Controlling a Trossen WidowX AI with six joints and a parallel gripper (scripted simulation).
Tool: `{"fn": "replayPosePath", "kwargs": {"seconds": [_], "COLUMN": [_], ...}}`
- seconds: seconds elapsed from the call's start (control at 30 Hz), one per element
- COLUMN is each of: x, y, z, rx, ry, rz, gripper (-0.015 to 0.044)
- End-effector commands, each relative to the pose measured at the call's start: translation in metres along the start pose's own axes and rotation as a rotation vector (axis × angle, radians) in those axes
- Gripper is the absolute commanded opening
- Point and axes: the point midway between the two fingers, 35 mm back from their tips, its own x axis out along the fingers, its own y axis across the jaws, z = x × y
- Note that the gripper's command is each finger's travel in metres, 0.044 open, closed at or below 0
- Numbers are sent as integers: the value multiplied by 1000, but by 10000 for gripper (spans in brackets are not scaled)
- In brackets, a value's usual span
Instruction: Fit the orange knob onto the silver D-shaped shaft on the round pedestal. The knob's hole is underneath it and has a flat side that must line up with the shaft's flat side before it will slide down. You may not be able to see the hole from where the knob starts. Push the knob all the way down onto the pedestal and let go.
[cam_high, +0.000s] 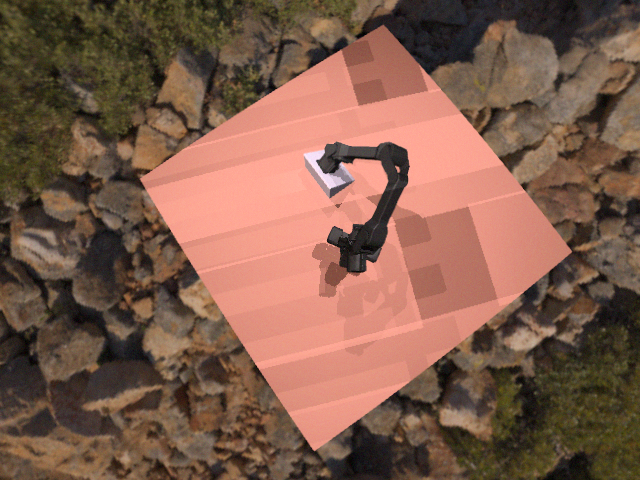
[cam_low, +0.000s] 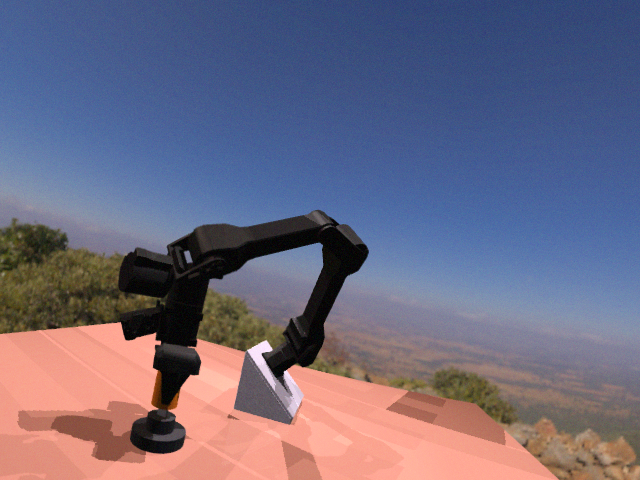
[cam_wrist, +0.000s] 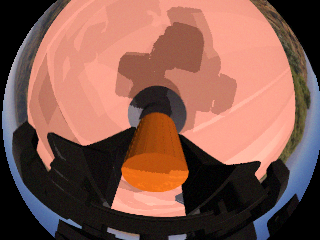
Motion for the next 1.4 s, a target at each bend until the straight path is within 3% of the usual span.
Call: {"fn": "replayPosePath", "kwargs": {"seconds": [0.0, 0.3, 0.53, 1.37], "x": [1, -5, -4, 1], "y": [-1, 0, 2, -1], "z": [0, 0, 3, -2], "rx": [1, -8, -208, -208], "ry": [3, 2, 2, 2], "rz": [2, 2, 2, 2], "gripper": [0, 0, 0, 0]}}
